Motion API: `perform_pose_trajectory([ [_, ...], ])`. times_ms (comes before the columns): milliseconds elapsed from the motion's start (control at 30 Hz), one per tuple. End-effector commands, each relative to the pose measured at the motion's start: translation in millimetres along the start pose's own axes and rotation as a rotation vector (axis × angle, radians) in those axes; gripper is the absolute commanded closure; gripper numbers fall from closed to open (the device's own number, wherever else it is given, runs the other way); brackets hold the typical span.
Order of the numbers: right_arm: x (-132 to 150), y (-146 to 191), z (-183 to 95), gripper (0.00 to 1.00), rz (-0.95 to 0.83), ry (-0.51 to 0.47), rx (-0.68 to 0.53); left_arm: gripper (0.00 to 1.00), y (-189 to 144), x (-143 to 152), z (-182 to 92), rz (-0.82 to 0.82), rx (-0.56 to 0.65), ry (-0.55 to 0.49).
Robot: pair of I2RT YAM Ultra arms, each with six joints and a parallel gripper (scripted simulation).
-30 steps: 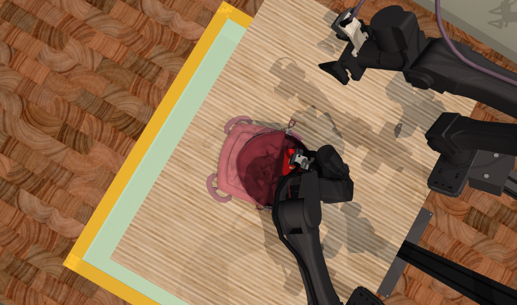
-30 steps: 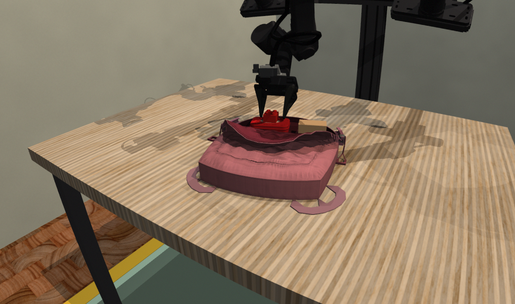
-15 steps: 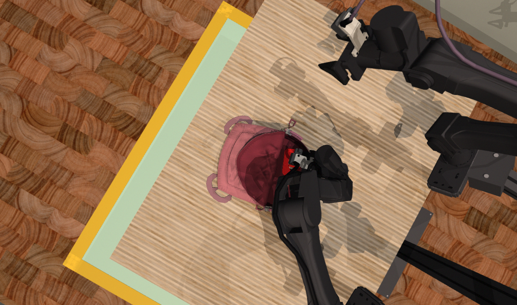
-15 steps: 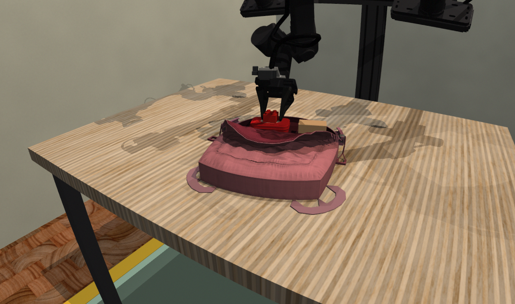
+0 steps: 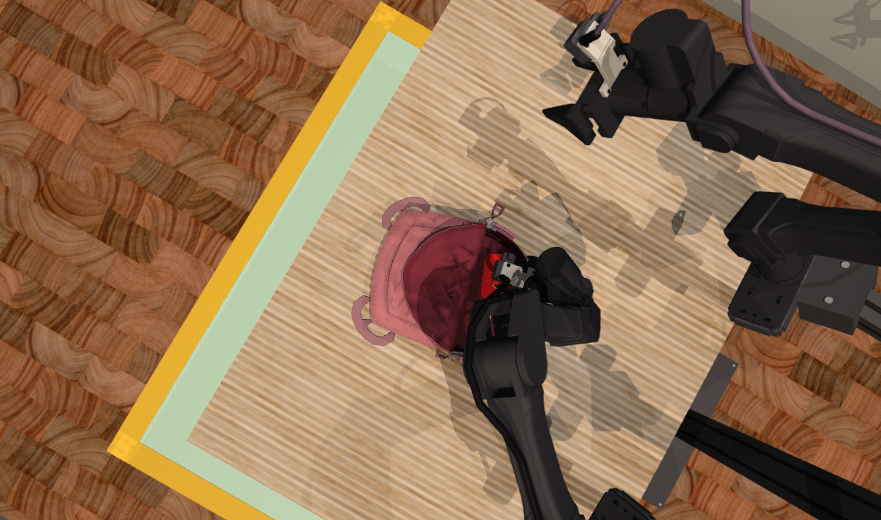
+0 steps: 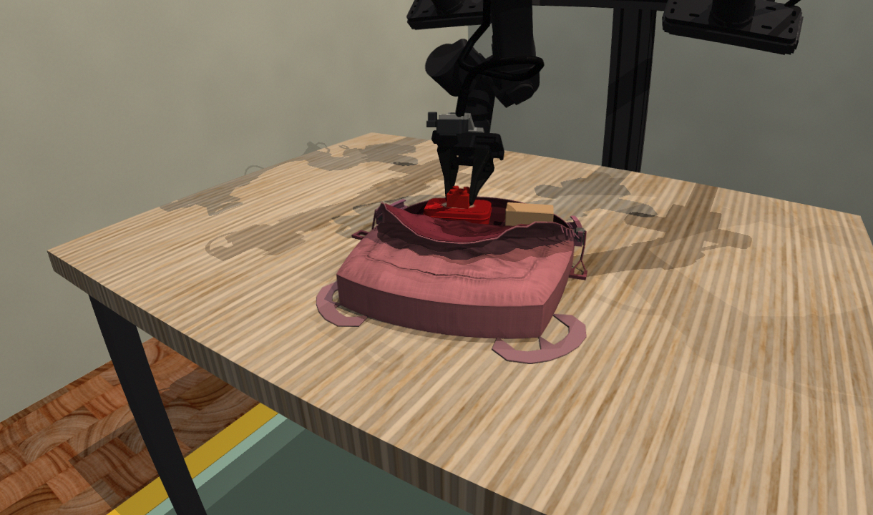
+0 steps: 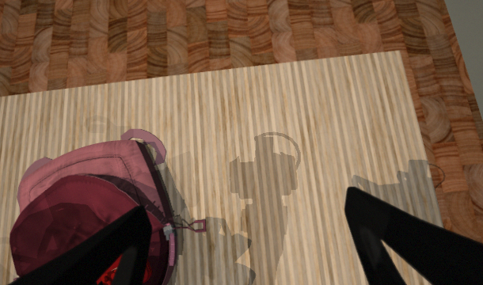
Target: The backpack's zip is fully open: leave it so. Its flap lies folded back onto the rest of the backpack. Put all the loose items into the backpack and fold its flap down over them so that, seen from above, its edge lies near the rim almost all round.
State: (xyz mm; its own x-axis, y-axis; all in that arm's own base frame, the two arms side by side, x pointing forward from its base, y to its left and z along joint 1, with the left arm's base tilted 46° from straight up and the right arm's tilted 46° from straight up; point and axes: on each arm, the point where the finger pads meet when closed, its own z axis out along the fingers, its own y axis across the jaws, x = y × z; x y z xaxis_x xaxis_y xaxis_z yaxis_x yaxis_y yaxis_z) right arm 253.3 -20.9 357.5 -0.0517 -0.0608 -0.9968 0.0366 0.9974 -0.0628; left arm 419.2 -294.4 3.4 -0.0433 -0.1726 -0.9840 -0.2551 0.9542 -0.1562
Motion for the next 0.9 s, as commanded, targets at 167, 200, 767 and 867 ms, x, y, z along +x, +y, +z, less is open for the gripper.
perform_pose_trajectory([
  [167,-24,0,-5,0.1,-0.01,-0.052,-0.002,0.75,-6,-6,-3,-0.008,0.012,-0.003],
  [200,-24,0,-5,0.1,-0.01,-0.052,-0.002,0.75,-6,-6,-3,-0.008,0.012,-0.003],
  [767,-24,0,-5,0.1,-0.01,-0.052,-0.002,0.75,-3,-33,-39,0.0,0.012,0.0],
  [867,-24,0,-5,0.1,-0.01,-0.052,-0.002,0.75,-2,-43,-50,0.0,0.012,0.0],
])
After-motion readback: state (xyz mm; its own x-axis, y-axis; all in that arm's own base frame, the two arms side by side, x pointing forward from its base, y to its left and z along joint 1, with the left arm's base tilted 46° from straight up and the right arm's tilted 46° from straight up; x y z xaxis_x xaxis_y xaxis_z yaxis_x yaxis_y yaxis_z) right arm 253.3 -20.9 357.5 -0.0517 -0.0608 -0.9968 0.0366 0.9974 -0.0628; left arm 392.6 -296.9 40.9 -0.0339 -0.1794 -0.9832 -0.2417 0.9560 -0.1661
